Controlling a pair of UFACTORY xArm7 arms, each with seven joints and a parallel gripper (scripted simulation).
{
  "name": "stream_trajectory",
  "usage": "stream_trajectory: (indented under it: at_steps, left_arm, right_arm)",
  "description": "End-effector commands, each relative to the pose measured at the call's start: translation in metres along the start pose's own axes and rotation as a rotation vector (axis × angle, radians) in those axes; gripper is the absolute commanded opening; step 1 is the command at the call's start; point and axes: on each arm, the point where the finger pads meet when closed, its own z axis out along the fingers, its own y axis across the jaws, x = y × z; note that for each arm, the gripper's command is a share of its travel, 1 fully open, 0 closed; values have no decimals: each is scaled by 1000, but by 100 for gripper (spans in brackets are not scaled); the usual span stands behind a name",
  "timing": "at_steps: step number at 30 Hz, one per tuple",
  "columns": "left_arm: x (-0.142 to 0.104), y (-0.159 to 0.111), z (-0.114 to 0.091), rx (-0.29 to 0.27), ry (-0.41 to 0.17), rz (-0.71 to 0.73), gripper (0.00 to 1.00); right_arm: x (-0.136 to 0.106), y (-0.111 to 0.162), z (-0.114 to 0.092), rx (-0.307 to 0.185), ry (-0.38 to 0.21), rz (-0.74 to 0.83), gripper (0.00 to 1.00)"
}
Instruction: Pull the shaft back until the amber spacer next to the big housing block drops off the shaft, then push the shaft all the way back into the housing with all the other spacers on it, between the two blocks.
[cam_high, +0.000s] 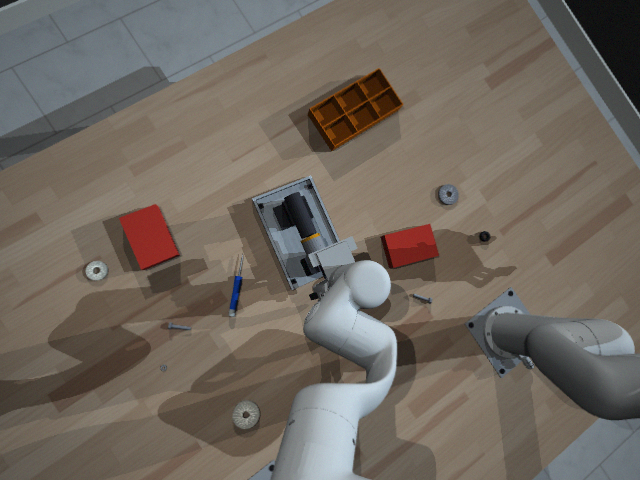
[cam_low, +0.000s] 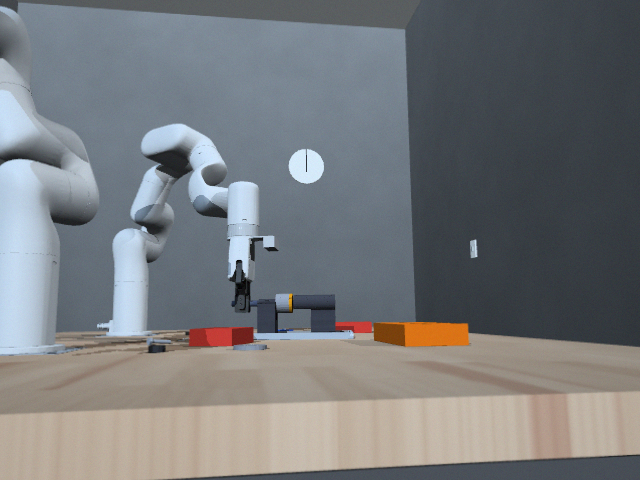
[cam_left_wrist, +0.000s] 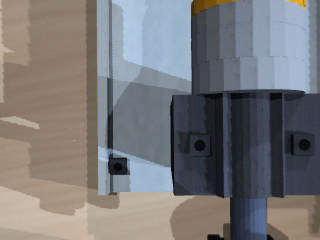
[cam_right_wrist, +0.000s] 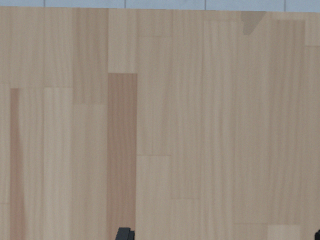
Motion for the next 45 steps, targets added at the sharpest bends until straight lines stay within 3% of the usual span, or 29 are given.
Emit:
stream_trajectory:
  at_steps: [1, 45]
  left_arm:
    - [0, 1, -2, -3, 4, 0, 0]
    - [-6, 1, -2, -2, 4, 0, 0]
  right_arm:
    - [1, 0, -1, 1, 4, 0, 100]
    - [1, 0, -1, 1, 4, 0, 100]
